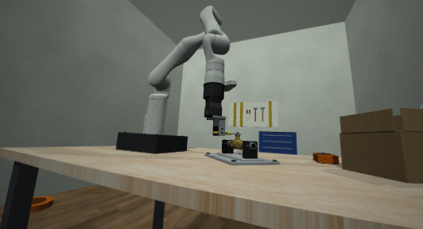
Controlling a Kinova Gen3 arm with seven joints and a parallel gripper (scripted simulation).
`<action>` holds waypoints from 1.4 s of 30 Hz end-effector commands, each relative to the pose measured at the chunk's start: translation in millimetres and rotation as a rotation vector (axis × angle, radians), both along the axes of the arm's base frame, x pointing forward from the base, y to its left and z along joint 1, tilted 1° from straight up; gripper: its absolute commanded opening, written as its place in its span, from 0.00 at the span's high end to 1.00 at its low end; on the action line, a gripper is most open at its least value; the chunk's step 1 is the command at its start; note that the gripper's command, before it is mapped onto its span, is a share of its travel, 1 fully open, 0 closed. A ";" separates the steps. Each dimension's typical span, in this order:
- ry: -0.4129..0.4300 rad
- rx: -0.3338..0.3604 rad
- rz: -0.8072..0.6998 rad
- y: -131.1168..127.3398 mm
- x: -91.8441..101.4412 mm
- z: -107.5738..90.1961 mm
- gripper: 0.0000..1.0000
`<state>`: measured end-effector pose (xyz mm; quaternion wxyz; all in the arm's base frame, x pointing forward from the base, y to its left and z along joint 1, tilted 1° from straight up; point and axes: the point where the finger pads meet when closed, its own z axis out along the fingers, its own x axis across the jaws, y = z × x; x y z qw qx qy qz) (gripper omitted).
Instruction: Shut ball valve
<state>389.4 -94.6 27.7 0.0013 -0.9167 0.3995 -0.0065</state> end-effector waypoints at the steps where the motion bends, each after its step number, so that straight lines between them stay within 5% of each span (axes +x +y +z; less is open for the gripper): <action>1: -0.002 0.000 0.000 -0.1 0.5 0.5 0.00; 23: -0.002 0.000 0.000 -0.1 0.4 5.1 0.00; 42: -0.002 0.000 0.000 0.0 -0.2 51.4 0.00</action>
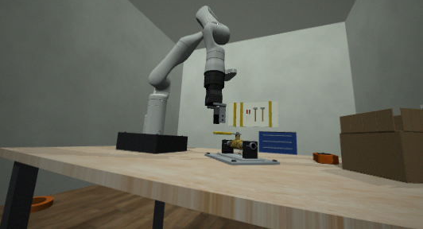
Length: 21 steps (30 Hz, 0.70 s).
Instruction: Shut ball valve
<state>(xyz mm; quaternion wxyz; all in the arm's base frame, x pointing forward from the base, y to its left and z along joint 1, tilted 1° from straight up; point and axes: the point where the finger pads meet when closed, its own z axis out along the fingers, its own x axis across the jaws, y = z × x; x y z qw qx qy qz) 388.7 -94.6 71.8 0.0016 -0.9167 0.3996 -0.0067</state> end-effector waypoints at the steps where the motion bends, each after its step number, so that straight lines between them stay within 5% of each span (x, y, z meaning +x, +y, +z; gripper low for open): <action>1: -0.001 0.000 0.000 0.0 0.4 10.3 0.00; 21: -0.001 0.000 0.000 0.1 0.0 35.4 0.00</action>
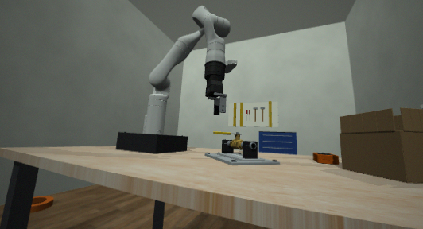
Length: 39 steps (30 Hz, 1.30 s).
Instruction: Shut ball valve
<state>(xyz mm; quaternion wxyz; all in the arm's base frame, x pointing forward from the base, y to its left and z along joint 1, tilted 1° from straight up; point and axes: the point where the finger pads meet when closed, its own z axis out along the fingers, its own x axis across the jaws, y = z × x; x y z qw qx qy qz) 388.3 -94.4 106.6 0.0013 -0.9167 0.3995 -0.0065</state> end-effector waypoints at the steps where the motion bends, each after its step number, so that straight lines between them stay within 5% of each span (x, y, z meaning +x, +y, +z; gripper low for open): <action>1: -0.002 0.000 0.000 -0.1 0.4 0.6 0.00; 2: -0.002 0.000 0.000 -0.1 0.4 0.6 0.00; 3: -0.002 0.000 0.000 -0.1 0.4 0.6 1.00; 39: -0.002 0.000 0.000 -0.1 0.4 0.6 1.00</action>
